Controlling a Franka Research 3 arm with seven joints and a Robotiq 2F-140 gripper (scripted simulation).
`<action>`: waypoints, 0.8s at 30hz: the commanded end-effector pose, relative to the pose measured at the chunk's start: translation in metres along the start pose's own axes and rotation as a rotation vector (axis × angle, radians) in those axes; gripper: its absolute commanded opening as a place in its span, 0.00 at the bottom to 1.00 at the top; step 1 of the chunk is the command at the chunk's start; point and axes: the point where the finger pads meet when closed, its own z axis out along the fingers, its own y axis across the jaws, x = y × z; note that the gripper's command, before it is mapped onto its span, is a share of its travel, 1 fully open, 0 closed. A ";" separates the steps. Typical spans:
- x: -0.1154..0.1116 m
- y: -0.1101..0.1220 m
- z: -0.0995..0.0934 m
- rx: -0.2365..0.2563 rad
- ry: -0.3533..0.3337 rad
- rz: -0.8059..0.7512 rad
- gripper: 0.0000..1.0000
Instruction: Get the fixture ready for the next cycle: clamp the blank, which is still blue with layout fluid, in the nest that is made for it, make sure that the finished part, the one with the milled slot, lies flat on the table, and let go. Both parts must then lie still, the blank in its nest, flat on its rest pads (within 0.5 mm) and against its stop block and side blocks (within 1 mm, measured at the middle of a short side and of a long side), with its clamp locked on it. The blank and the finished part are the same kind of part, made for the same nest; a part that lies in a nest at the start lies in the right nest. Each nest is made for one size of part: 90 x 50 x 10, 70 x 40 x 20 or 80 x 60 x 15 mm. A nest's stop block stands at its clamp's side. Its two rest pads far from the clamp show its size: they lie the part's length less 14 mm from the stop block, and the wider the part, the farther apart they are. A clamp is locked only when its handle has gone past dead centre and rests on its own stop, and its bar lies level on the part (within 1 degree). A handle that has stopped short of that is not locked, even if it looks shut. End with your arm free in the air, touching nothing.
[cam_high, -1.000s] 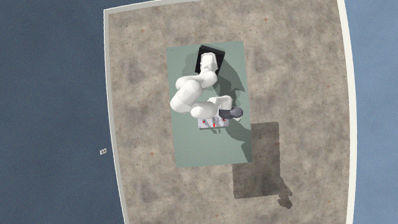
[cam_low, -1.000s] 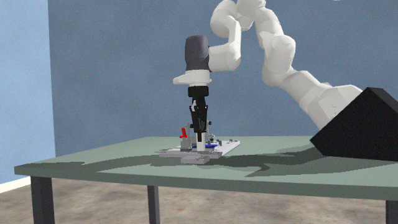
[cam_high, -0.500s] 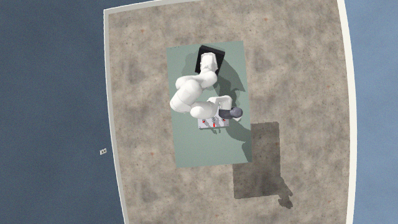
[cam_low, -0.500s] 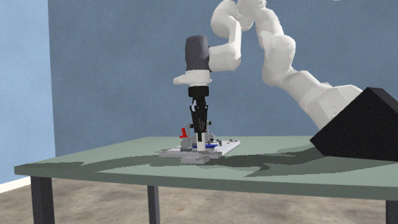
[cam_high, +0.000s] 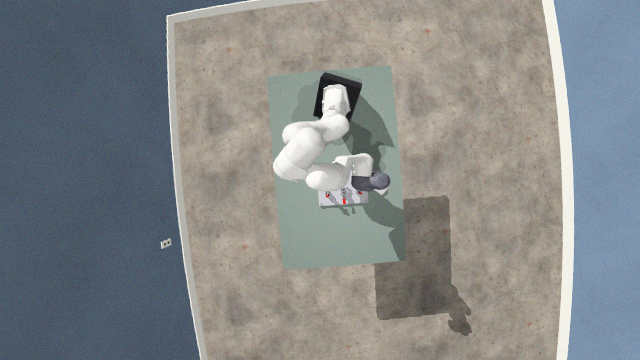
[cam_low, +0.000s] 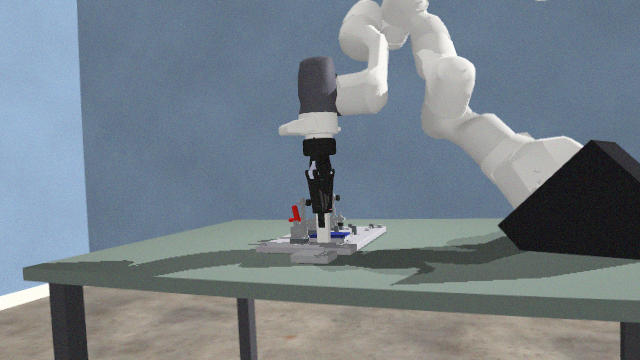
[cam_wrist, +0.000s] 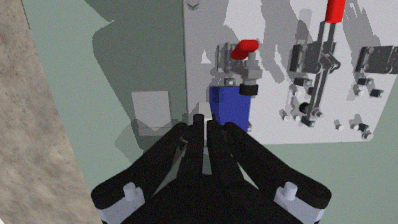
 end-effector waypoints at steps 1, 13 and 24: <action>0.000 0.000 0.000 0.001 0.001 -0.008 0.00; 0.000 -0.004 0.000 0.001 0.001 -0.008 0.00; 0.000 -0.019 0.000 0.001 0.001 -0.008 0.00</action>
